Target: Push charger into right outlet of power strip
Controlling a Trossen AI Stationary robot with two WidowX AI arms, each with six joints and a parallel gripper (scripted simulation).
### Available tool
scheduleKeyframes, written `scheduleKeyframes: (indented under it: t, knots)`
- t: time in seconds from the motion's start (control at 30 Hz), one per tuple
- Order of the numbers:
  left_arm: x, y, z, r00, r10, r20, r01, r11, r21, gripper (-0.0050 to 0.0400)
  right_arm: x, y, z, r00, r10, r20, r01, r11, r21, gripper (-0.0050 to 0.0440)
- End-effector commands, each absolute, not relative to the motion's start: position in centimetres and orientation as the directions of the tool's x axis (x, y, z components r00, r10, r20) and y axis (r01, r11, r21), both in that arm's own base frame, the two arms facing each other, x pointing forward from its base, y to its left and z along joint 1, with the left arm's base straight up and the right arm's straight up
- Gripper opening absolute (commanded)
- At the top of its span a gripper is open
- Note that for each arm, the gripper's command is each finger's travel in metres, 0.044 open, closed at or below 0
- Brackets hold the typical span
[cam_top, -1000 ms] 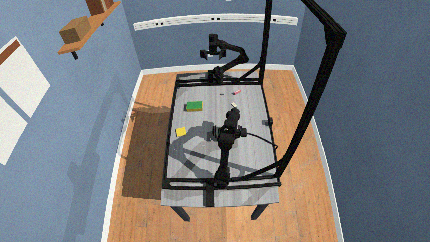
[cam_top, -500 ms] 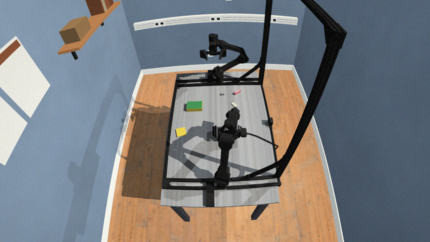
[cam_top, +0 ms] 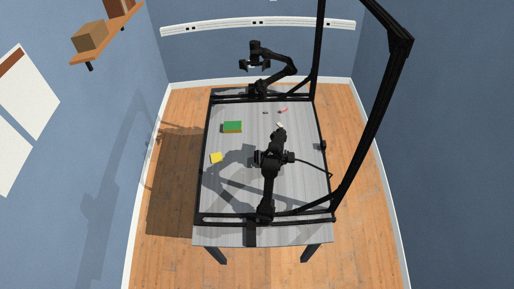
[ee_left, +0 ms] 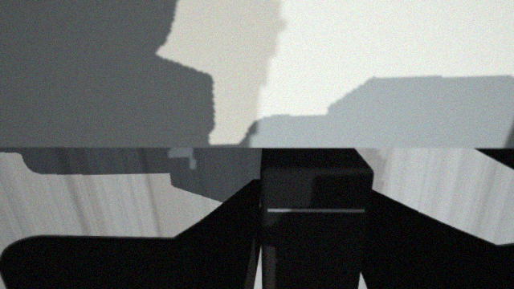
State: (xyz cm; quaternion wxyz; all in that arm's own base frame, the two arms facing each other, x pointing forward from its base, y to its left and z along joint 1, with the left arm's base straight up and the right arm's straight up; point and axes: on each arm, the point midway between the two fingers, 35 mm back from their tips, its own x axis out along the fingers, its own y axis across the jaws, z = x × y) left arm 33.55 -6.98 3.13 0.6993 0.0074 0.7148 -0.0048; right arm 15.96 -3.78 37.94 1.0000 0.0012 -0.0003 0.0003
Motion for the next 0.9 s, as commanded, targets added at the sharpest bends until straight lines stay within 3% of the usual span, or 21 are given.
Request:
scheduleKeyframes:
  t: [0.0, 0.87]
  knots:
    - [34.42, -7.06, 3.96, 0.008, -0.002, -1.000, 0.019, 1.000, -0.002, -0.0050, 15.93, -3.71, 38.21, 1.000, 0.000, 0.002, 0.000, 1.000, -0.004, 0.0400]
    - [35.28, -7.07, 3.99, 0.009, -0.002, -1.000, 0.019, 1.000, -0.002, -0.0050, 15.93, -3.71, 38.21, 1.000, 0.000, 0.002, 0.000, 1.000, -0.004, 0.0400]
